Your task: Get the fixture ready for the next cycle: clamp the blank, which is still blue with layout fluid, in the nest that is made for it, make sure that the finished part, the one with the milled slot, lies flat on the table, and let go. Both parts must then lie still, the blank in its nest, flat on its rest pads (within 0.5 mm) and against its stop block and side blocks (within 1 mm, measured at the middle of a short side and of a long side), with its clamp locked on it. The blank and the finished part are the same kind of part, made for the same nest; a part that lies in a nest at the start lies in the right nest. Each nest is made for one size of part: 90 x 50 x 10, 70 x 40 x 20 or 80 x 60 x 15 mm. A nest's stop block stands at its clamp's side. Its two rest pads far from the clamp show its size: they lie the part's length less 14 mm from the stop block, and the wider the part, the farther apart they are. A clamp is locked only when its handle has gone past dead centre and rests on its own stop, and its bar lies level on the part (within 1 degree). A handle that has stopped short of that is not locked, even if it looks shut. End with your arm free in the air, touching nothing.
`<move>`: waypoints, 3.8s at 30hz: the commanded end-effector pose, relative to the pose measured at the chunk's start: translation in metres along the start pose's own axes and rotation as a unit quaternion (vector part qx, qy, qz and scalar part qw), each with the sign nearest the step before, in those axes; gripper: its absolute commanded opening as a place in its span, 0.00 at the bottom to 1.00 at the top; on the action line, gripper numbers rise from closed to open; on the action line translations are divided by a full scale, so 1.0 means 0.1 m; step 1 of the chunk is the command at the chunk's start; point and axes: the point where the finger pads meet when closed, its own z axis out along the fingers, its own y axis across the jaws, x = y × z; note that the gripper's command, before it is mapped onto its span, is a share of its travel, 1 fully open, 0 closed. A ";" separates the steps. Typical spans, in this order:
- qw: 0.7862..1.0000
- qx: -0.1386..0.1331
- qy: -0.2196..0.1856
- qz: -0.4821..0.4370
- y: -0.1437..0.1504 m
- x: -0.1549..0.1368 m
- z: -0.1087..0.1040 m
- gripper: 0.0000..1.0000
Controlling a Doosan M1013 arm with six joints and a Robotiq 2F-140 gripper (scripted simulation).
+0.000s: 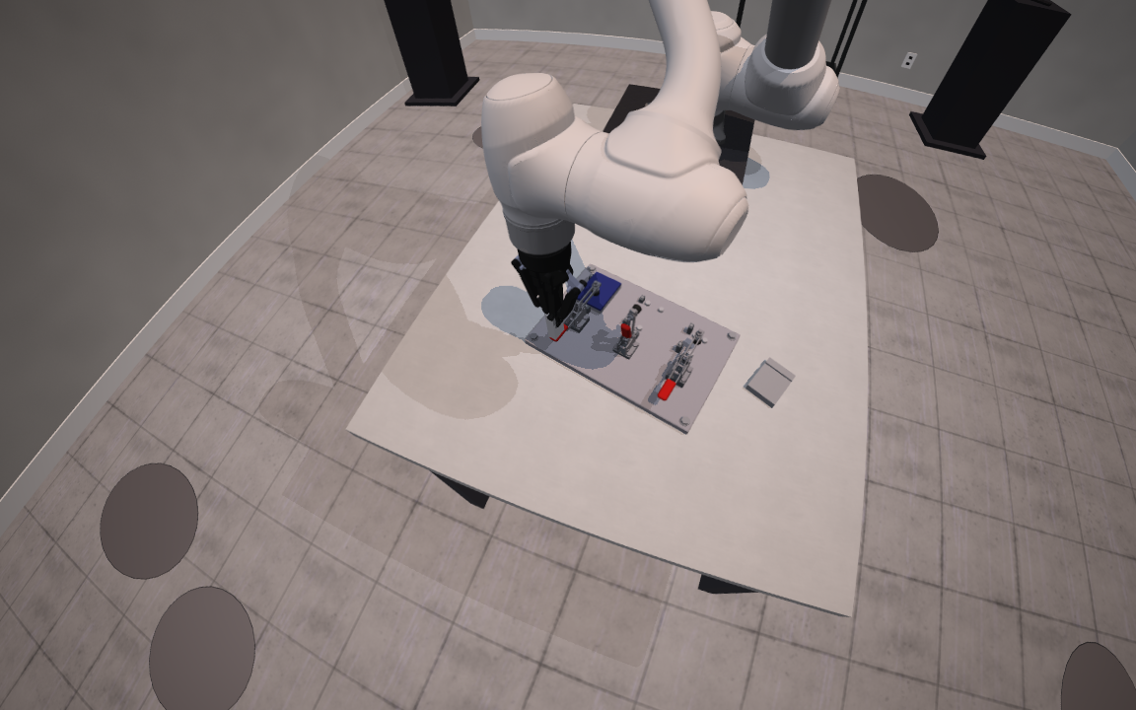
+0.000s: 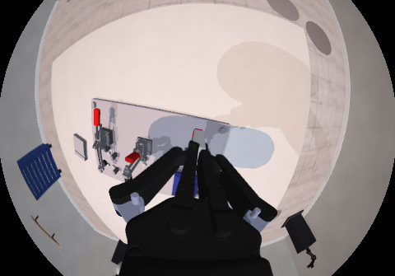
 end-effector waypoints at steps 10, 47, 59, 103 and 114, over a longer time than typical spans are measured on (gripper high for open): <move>1.000 0.000 0.000 0.000 0.00 0.00 0.01 0.00; 1.000 0.000 0.000 0.000 0.00 0.00 -0.20 0.00; 1.000 0.000 0.000 0.000 0.00 0.00 -0.60 0.00; 1.000 0.000 0.000 0.000 0.00 0.00 -0.67 1.00; 1.000 0.000 0.000 0.000 0.00 0.00 -0.67 1.00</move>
